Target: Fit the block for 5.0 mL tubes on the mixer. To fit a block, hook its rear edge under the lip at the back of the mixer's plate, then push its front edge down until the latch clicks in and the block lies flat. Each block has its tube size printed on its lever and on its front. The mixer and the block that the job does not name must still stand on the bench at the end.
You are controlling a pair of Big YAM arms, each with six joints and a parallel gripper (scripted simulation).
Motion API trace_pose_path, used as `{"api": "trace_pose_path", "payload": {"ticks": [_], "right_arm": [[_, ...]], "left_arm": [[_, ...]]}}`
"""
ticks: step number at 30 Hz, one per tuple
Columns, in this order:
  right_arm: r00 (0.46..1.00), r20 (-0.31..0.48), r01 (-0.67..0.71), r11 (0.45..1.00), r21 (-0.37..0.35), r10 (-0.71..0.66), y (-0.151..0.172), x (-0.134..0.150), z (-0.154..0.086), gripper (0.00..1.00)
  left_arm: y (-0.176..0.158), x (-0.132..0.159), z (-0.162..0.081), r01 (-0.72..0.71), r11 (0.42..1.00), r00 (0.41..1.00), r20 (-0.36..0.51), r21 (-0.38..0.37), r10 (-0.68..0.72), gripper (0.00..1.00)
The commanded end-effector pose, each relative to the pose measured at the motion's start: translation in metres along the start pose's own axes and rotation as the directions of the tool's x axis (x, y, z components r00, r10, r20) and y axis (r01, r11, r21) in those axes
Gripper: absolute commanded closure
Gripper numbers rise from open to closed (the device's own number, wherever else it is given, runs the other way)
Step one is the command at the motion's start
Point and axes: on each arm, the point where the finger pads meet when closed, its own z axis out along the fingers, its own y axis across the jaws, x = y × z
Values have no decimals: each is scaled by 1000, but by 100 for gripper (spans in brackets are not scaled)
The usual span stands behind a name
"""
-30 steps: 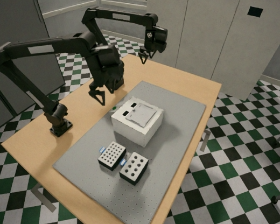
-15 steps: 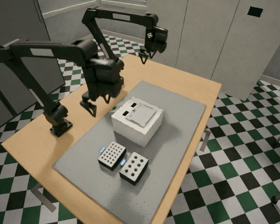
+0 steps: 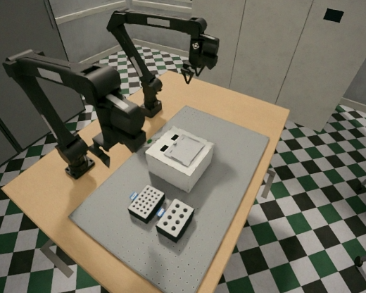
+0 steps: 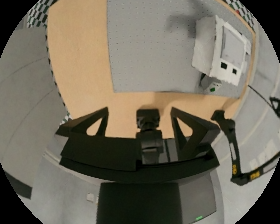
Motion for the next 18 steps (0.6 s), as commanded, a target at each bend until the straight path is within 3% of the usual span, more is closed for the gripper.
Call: {"api": "trace_pose_path", "payload": {"ticks": [1, 18], "right_arm": [[998, 29, 54, 999, -1, -54, 7, -10, -13, 0], [997, 42, 63, 998, 0, -63, -19, 2, 1, 0]], "left_arm": [[5, -11, -15, 4, 1000, 999, 37, -2, -4, 0], [6, -18, -24, 6, 1000, 997, 79, -10, -5, 0]]}}
